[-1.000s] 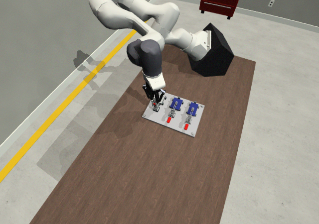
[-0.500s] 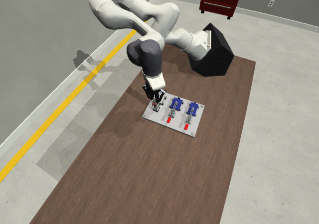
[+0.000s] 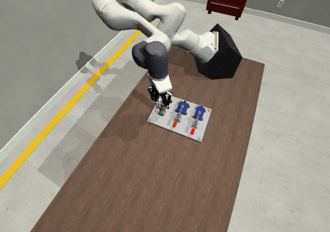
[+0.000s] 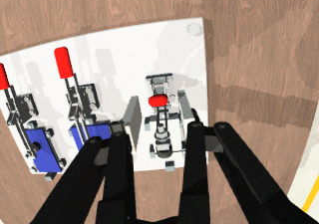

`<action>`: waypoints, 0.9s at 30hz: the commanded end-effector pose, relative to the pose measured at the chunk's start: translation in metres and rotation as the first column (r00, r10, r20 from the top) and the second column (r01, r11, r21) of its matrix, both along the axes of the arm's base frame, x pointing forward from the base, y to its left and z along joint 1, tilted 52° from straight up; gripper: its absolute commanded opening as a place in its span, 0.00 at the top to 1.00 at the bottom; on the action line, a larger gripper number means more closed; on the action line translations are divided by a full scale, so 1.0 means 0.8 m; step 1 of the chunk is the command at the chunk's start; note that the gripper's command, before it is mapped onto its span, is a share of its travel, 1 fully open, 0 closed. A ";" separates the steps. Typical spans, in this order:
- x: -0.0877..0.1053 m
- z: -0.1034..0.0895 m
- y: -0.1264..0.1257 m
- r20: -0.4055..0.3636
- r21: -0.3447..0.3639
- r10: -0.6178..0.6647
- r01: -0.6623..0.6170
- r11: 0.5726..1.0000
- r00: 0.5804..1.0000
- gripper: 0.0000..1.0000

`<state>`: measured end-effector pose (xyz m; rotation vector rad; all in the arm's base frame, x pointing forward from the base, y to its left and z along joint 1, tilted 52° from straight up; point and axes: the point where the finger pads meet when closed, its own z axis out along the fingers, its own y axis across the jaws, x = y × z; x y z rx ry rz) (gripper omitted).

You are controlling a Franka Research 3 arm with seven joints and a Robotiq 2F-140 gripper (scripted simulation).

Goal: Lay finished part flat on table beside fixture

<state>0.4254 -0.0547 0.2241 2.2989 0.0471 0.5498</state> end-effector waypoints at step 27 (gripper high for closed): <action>-0.005 0.001 0.001 -0.001 0.001 -0.012 0.012 1.000 1.000 0.72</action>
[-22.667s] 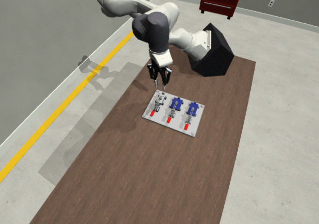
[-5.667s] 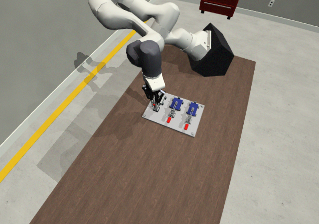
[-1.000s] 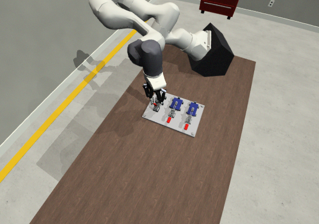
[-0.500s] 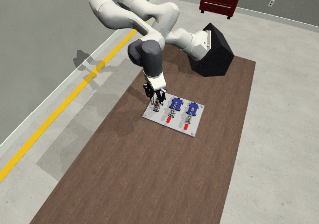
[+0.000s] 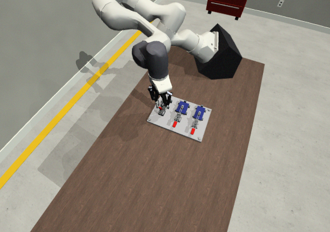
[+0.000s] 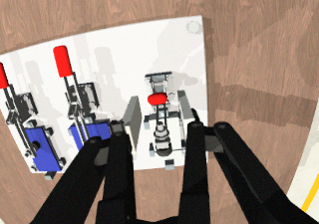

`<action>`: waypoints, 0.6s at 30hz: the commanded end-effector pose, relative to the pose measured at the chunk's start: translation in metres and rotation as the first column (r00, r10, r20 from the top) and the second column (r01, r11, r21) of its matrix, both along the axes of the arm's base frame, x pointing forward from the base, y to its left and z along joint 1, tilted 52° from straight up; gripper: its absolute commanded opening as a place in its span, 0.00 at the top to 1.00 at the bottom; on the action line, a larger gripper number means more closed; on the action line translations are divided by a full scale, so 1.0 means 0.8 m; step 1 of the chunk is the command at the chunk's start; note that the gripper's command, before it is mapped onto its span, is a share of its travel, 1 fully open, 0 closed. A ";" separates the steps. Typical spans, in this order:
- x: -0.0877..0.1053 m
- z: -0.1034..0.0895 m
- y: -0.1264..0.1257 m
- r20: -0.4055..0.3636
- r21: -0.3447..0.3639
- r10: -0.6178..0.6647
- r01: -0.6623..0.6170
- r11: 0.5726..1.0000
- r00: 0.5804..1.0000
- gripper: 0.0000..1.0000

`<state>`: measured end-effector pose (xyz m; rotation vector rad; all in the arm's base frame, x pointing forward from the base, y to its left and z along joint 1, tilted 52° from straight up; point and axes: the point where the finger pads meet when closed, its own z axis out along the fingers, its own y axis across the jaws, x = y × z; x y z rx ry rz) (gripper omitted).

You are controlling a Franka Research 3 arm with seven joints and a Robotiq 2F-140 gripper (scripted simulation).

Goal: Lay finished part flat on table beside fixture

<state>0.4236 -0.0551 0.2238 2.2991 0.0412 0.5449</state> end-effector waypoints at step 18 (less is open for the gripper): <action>-0.023 0.034 0.036 0.001 0.000 -0.006 0.006 1.000 1.000 0.72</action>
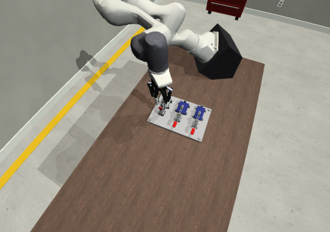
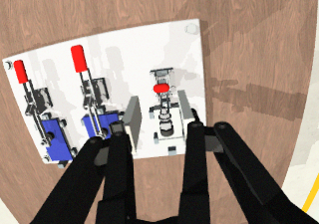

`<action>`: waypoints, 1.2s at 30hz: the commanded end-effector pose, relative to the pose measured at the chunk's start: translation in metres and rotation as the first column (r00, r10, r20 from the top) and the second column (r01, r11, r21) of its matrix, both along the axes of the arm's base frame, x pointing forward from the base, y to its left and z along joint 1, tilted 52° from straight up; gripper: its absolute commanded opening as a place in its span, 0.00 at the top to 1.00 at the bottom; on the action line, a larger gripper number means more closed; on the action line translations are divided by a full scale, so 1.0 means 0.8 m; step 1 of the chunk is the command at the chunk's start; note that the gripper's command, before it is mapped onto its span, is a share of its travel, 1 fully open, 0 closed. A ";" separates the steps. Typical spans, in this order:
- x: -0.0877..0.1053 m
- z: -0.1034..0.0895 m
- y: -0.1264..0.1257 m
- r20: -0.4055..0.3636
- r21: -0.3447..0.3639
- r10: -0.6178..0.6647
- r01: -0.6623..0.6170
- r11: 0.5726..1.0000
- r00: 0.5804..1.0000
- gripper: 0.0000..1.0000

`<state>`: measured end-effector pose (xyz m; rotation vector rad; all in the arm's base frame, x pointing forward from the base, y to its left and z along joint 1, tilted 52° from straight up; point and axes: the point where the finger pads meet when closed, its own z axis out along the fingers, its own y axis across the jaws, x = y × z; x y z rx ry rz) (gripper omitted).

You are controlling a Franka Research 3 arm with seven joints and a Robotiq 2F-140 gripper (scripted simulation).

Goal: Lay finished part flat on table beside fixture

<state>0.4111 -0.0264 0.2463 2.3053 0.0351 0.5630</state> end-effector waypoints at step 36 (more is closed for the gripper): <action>-0.010 0.009 0.004 -0.013 -0.010 -0.009 0.009 1.000 1.000 0.72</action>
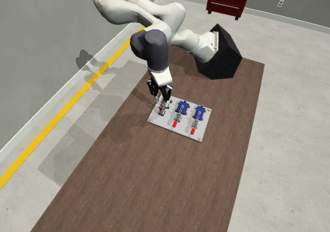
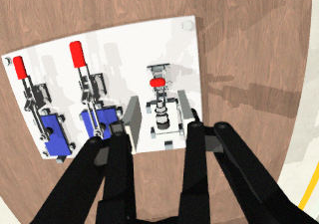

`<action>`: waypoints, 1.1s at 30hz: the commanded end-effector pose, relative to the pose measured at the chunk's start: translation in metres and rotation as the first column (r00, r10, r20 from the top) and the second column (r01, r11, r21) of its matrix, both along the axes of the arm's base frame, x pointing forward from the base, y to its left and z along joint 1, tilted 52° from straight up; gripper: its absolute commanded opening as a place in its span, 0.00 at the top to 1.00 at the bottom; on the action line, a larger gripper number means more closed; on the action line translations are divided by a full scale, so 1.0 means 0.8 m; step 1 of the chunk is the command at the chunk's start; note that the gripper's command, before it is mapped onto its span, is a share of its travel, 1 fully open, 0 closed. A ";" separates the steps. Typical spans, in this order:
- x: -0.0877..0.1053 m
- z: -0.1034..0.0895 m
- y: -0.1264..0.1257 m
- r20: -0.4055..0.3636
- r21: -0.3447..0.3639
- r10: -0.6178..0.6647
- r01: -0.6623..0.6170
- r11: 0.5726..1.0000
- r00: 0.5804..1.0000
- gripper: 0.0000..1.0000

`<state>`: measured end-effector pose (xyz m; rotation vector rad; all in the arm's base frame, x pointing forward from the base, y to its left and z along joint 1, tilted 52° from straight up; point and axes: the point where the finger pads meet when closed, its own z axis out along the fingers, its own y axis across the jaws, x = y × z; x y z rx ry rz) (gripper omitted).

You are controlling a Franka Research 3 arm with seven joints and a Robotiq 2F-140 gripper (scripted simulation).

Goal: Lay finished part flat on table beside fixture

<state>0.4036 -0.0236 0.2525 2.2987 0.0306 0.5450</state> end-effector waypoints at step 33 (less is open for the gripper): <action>0.005 -0.007 -0.009 -0.003 -0.001 0.001 -0.001 1.000 1.000 0.42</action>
